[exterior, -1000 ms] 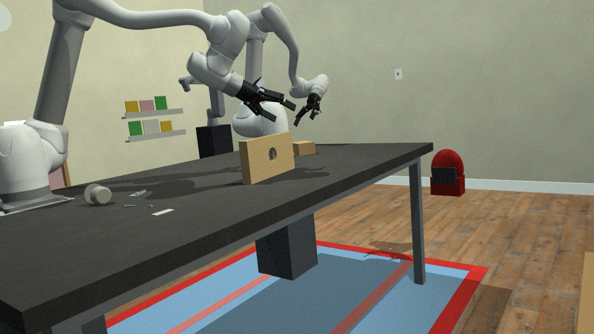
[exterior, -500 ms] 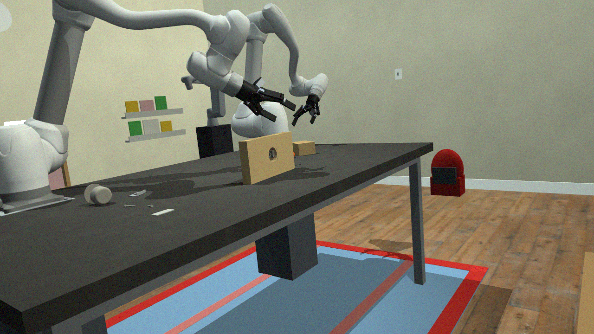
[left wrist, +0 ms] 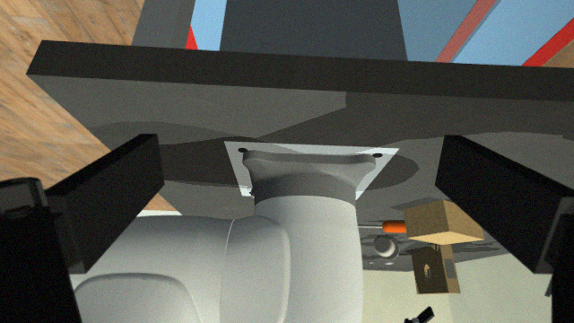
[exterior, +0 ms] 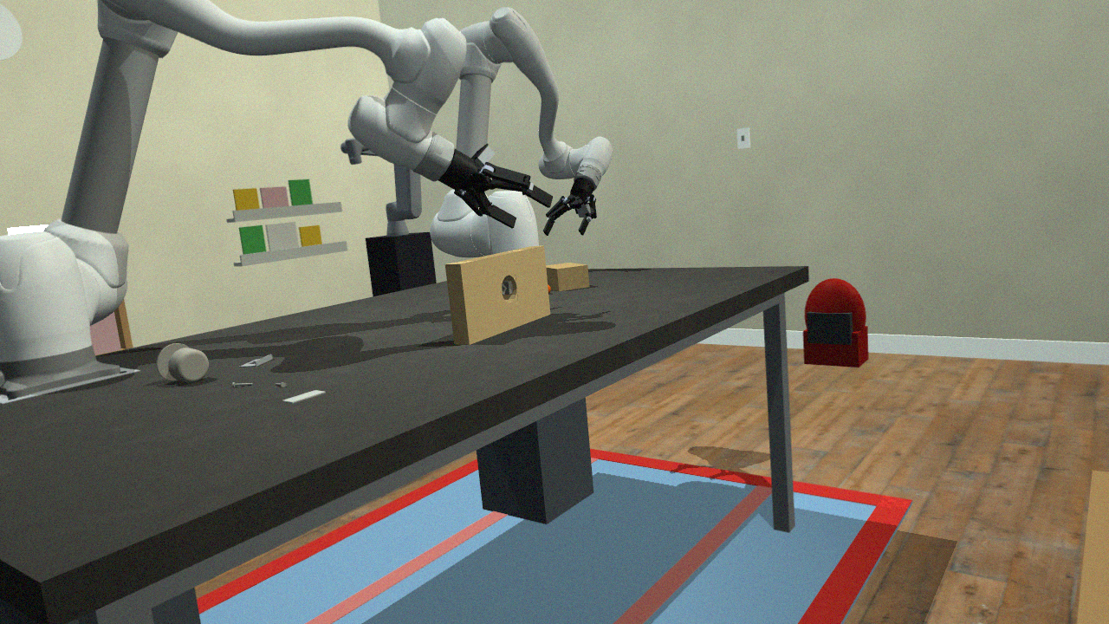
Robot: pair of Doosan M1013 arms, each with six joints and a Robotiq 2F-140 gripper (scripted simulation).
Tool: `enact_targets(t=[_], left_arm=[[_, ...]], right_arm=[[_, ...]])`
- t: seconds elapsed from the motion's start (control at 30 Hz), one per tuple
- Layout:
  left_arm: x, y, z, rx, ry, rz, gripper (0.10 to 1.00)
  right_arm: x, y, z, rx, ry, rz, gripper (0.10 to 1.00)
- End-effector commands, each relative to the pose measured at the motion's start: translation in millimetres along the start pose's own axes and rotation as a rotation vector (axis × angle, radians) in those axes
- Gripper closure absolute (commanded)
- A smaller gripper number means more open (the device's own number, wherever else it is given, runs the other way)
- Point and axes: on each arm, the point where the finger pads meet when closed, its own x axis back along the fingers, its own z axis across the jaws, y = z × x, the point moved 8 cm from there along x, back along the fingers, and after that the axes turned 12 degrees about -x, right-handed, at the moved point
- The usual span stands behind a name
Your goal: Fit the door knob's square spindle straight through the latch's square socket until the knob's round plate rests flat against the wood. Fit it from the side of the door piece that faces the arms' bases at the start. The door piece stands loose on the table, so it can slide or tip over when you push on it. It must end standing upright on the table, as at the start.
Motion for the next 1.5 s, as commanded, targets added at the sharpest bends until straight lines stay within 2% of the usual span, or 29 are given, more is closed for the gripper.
enact_targets(t=[0.0, 0.37, 0.47, 0.57, 0.63, 0.67, 0.7, 0.8, 0.83, 0.87, 0.9, 0.97, 1.0, 1.07, 1.1, 1.13, 1.17, 1.23, 1.27, 1.37, 1.43, 1.47], left_arm=[[1, 0, -1, 0.006, -0.002, 0.002, 0.098], [1, -1, -2, 0.010, -0.003, 0.004, 0.098], [1, -1, -2, 0.010, -0.003, 0.004, 0.098], [1, -1, -2, 0.010, -0.003, 0.004, 0.098], [1, -1, -2, 0.010, -0.003, 0.004, 0.098], [1, -1, -2, 0.010, -0.003, 0.004, 0.098], [1, -1, -2, 0.010, -0.003, 0.004, 0.098], [1, -1, -2, 0.010, -0.003, 0.004, 0.098], [1, -1, -2, 0.010, -0.003, 0.004, 0.098], [1, -1, -2, 0.010, -0.003, 0.004, 0.098], [1, -1, -2, 0.010, -0.003, 0.004, 0.098], [1, -1, -2, 0.010, -0.003, 0.004, 0.098], [1, -1, -2, 0.010, -0.003, 0.004, 0.098], [1, -1, -2, 0.010, -0.003, 0.004, 0.098], [1, -1, -2, 0.010, -0.003, 0.004, 0.098], [1, -1, -2, 0.010, -0.003, 0.004, 0.098], [1, -1, -2, 0.010, -0.003, 0.004, 0.098], [1, -1, -2, 0.010, -0.003, 0.004, 0.098], [1, -1, -2, 0.010, -0.003, 0.004, 0.098], [1, -1, -2, 0.010, -0.003, 0.004, 0.098], [1, -1, -2, 0.010, -0.003, 0.004, 0.098], [1, -1, -2, 0.010, -0.003, 0.004, 0.098]], right_arm=[[0, -1, 0, 0.000, 0.000, 0.001, 0.098], [0, -1, 0, 0.001, 0.000, 0.001, 0.098], [-2, -7, -6, 0.027, -0.020, 0.009, 0.098], [-11, -26, -30, 0.124, -0.093, 0.033, 0.098], [-19, -43, -57, 0.236, -0.178, 0.051, 0.098], [-19, -43, -57, 0.236, -0.178, 0.051, 0.098], [-22, -51, -74, 0.304, -0.230, 0.058, 0.098], [-22, -51, -74, 0.304, -0.230, 0.058, 0.098], [-26, -58, -93, 0.380, -0.289, 0.061, 0.098], [-26, -58, -93, 0.380, -0.289, 0.061, 0.098], [-29, -63, -113, 0.463, -0.352, 0.059, 0.098], [-29, -63, -113, 0.463, -0.352, 0.059, 0.098], [-31, -66, -132, 0.551, -0.418, 0.051, 0.098], [-31, -66, -132, 0.551, -0.418, 0.051, 0.098], [-32, -66, -151, 0.642, -0.485, 0.035, 0.098], [-32, -66, -151, 0.642, -0.485, 0.035, 0.098], [-32, -64, -168, 0.735, -0.553, 0.011, 0.098], [-32, -64, -168, 0.735, -0.553, 0.011, 0.098], [-32, -59, -182, 0.828, -0.617, -0.022, 0.098], [-32, -59, -182, 0.828, -0.617, -0.022, 0.098], [-29, -47, -200, 1.008, -0.733, -0.113, 0.098], [-29, -47, -200, 1.008, -0.733, -0.113, 0.098]])
